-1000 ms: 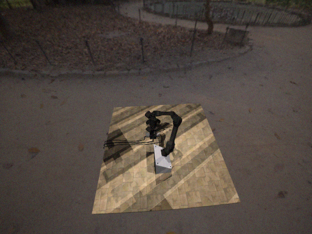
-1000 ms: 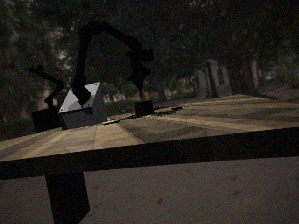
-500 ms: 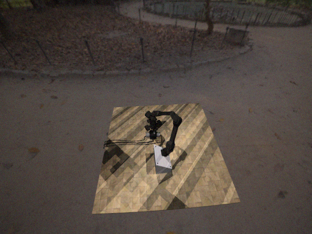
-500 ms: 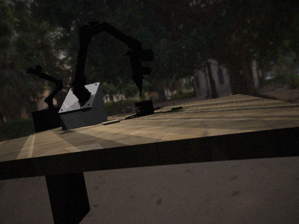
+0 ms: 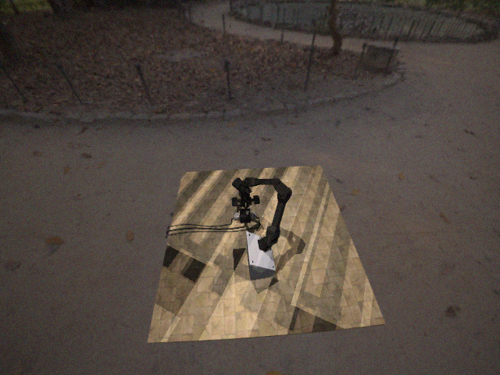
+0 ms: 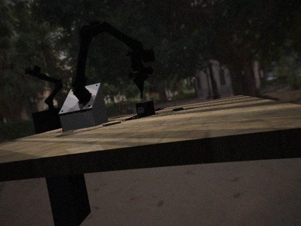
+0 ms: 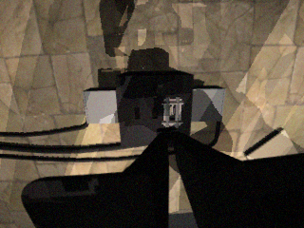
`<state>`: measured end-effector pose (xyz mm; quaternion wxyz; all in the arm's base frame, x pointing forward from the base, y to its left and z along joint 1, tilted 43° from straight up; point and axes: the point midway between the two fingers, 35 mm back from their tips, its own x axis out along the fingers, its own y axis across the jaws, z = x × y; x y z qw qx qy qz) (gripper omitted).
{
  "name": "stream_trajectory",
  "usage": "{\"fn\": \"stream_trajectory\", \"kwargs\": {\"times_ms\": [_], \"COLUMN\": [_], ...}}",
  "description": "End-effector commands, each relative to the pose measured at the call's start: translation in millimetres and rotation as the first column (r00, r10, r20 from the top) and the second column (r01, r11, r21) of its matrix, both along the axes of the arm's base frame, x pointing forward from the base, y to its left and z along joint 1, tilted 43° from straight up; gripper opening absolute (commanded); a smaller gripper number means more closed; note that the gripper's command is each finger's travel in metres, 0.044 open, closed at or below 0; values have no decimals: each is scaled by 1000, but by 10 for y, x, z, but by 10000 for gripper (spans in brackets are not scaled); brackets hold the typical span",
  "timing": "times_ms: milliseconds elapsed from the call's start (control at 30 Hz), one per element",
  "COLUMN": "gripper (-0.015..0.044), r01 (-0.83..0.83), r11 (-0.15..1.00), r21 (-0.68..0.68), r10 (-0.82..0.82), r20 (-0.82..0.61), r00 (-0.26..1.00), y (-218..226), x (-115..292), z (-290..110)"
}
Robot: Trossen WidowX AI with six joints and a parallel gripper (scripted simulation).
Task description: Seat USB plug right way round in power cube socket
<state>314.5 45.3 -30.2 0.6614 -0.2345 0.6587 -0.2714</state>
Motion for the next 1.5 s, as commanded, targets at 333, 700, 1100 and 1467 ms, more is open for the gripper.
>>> {"fn": "stream_trajectory", "kwargs": {"times_ms": [333,700,1100,1467], "gripper": [0,0,0,0], "r01": [258,448,613,712], "r11": [966,890,766,624], "r21": [24,88,196,321], "r10": [-257,-443,-603,-697], "r20": [230,400,549,640], "r00": [939,802,578,323], "y": [-5,-5,-5,-6], "x": [-4,-4,-4,-4], "z": [-2,-2,-2,-3]}}
